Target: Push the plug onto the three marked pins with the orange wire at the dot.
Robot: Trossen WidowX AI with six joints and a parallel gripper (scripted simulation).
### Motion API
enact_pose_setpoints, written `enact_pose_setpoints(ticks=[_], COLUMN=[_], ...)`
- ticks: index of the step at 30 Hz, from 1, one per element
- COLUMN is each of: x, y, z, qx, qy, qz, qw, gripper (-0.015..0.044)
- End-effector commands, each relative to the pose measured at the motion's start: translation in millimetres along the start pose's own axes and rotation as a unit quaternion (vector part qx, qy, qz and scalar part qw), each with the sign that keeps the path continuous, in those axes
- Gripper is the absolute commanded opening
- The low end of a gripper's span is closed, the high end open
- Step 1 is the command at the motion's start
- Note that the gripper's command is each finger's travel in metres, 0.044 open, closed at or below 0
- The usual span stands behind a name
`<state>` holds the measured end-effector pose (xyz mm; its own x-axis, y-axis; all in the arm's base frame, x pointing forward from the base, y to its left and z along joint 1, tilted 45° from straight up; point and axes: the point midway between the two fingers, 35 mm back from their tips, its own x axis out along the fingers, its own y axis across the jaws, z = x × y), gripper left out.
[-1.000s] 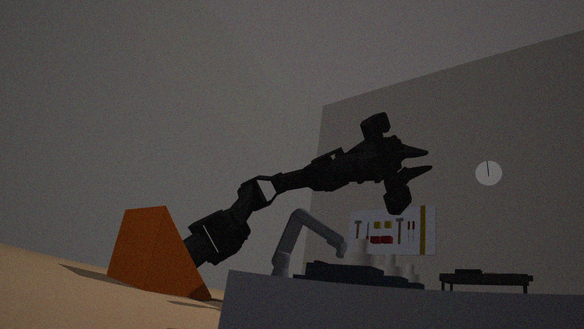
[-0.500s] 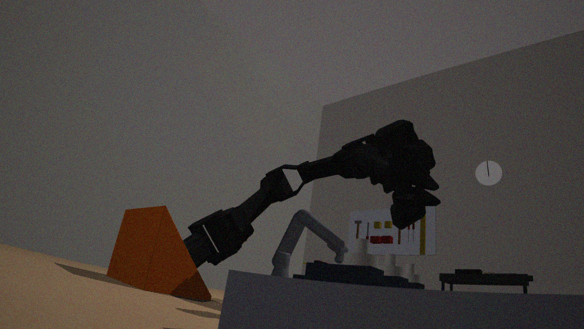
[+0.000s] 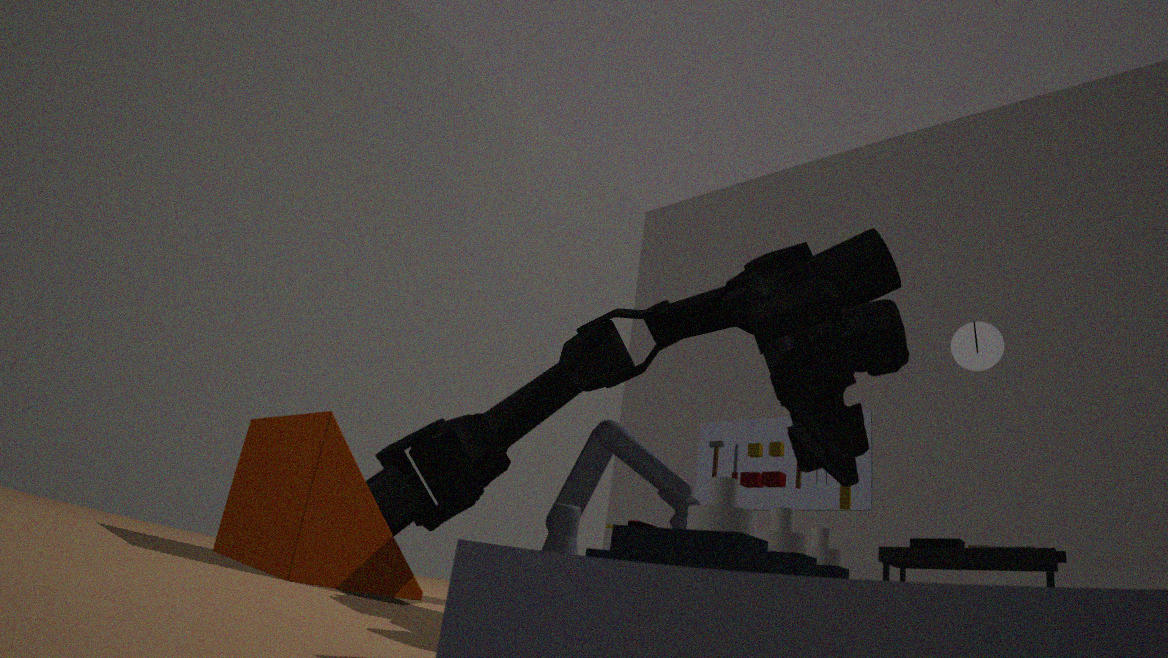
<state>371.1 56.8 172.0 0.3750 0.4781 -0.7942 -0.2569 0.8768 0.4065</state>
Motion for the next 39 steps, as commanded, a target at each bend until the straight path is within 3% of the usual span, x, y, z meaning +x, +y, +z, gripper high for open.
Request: enact_pose_setpoints(ticks=[1,16,39], x=[7,29,63], y=[1,10,24], z=[-4,-20,-33], qx=[0.023,0.15,0.151], qy=[0.041,0.199,0.2], qz=[0.03,0.147,0.149], qw=[0.998,0.957,0.956], gripper=[0.0115,0.0115,0.0115])
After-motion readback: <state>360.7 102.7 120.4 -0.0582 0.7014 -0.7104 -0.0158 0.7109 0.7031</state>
